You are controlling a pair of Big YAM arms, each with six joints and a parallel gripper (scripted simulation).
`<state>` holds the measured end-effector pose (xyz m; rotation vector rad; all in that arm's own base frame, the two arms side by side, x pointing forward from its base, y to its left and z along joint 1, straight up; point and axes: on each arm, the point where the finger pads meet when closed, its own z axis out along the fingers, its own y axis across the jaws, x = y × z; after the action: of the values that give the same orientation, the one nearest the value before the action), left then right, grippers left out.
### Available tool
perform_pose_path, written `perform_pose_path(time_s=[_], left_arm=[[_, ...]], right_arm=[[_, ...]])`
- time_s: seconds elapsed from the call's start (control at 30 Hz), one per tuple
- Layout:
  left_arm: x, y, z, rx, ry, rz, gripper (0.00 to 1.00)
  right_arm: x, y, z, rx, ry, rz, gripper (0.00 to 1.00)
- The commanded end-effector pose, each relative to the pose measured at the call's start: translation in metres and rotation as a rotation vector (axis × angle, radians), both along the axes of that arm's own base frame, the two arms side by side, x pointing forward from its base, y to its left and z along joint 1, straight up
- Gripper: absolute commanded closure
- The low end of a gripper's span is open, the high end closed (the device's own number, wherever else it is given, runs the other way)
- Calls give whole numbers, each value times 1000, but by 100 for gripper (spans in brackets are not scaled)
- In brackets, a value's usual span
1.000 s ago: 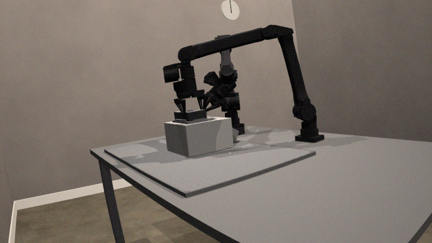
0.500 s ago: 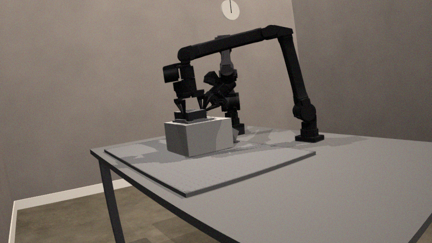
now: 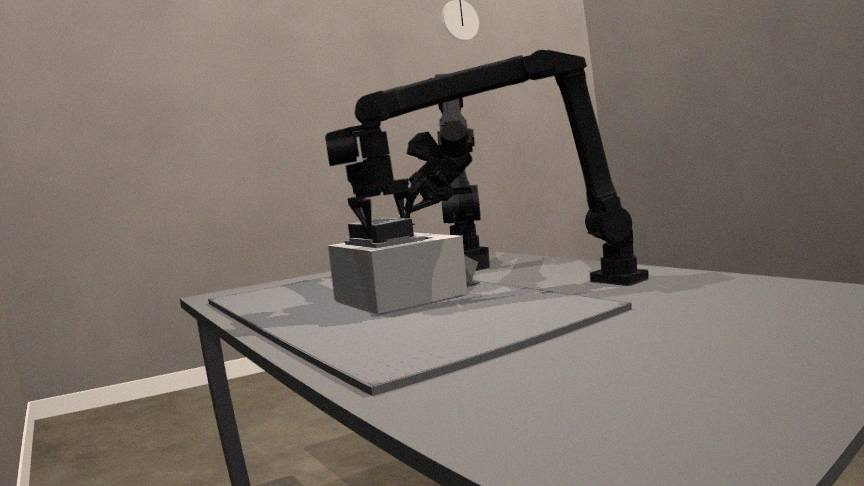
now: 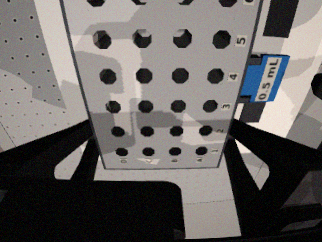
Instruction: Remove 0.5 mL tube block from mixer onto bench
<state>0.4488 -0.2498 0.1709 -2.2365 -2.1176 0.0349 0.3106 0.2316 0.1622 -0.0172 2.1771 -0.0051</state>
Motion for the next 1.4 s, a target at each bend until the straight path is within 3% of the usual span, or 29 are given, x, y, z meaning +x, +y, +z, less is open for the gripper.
perform_pose_path(time_s=[0.0, 0.23, 0.47, 0.67, 1.13, 1.37], left_arm=[[-5, 7, 15, -4, -10, -8, 100], [-5, 8, 14, -3, -8, -8, 100], [-6, 8, 14, -2, -8, -8, 100], [-6, 8, 14, -1, -7, -8, 100], [-6, 7, 15, -1, -7, -8, 100], [-7, 7, 15, 0, -6, -8, 100]], right_arm=[[10, 15, 41, 68, -43, -10, 100], [7, 14, 41, 48, -27, -3, 100], [9, 17, 57, 79, -48, -5, 100], [15, 12, 44, 65, -40, -24, 100], [-27, -6, 38, 31, -10, -11, 100], [-34, -9, 33, 19, 1, -10, 100]])
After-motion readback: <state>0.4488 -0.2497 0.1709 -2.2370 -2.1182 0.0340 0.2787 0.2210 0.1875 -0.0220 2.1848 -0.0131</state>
